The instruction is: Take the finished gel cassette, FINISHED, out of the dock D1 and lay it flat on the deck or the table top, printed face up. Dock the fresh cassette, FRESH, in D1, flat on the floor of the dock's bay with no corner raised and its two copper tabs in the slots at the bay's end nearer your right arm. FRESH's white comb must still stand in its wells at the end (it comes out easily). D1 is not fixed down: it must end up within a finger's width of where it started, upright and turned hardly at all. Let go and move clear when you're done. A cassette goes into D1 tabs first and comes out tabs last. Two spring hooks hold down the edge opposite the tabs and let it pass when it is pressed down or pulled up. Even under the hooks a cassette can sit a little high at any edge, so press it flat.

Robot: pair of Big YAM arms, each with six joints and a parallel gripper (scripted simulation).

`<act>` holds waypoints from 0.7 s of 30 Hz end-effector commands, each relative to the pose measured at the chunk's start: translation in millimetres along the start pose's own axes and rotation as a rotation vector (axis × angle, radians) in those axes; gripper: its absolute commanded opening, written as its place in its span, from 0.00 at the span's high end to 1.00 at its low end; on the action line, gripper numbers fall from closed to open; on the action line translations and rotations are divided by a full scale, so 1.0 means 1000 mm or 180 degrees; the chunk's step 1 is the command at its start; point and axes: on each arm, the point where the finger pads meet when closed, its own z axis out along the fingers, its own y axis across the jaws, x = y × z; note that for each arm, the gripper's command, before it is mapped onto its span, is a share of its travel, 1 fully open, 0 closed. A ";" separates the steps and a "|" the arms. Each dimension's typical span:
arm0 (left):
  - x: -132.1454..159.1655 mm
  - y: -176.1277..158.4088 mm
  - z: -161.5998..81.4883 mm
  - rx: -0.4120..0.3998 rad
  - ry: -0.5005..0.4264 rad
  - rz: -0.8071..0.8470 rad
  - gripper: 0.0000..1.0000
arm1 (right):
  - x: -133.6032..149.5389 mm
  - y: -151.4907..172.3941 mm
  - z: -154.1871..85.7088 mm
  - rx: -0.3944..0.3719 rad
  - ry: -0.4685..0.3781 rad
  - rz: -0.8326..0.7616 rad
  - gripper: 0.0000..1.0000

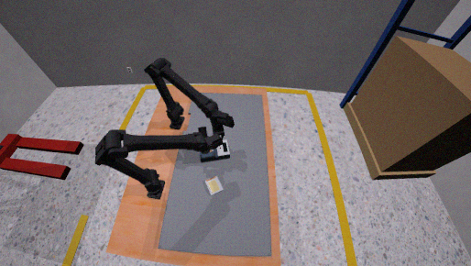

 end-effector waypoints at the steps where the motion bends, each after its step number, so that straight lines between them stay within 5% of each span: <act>1: -0.023 -0.018 -0.026 0.0139 -0.0178 0.0039 1.00 | -0.002 -0.003 -0.001 0.0041 -0.0017 -0.0038 1.00; 21: -0.026 -0.021 -0.032 0.0169 -0.0200 0.0044 1.00 | -0.002 -0.003 -0.001 0.0041 -0.0017 -0.0038 1.00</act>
